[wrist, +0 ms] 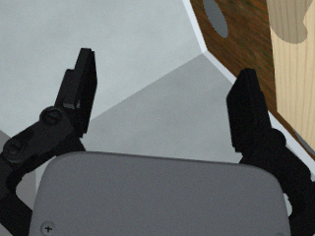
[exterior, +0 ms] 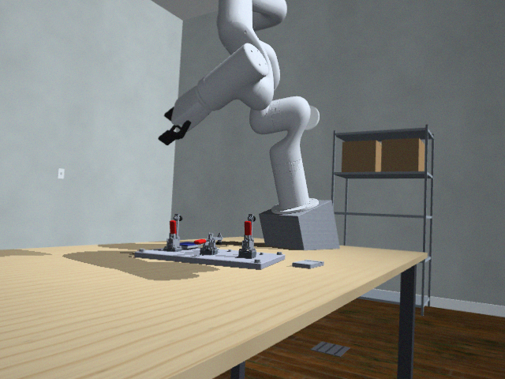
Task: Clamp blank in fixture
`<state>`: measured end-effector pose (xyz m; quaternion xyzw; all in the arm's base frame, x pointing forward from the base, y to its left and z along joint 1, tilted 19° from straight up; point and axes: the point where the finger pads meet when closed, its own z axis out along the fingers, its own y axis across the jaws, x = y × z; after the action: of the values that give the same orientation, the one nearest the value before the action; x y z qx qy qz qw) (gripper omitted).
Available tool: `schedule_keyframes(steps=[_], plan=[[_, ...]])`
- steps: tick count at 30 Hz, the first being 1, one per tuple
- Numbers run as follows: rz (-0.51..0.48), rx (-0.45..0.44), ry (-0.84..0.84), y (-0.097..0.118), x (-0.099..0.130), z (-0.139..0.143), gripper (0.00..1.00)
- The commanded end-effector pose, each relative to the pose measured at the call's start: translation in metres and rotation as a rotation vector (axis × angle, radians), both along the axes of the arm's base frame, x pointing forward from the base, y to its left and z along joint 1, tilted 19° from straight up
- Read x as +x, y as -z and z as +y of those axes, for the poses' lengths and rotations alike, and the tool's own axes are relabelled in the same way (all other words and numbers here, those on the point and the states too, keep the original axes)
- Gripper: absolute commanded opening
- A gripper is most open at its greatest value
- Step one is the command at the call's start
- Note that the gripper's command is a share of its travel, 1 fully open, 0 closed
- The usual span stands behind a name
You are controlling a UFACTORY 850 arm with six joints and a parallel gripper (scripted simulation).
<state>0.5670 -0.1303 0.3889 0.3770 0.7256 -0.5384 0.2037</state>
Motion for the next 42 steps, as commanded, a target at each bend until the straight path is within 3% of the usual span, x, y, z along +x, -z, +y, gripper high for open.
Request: schedule_keyframes(steps=[1,20,24,29,30,34,35,39,40,42], plan=[[-0.002,0.0,0.0,-0.001,0.0,0.0,1.0],[-0.014,0.013,0.008,0.002,-0.002,-0.002,1.0],[-0.129,0.125,0.088,0.03,-0.02,-0.015,1.0],[-0.182,0.174,0.13,0.042,-0.028,-0.019,1.0],[-0.246,0.228,0.182,0.056,-0.037,-0.023,1.0],[-0.246,0.228,0.182,0.056,-0.037,-0.023,1.0],[-0.321,0.287,0.245,0.07,-0.047,-0.026,1.0],[-0.321,0.287,0.245,0.07,-0.047,-0.026,1.0],[-0.406,0.349,0.321,0.085,-0.057,-0.028,1.0],[-0.406,0.349,0.321,0.085,-0.057,-0.028,1.0]])
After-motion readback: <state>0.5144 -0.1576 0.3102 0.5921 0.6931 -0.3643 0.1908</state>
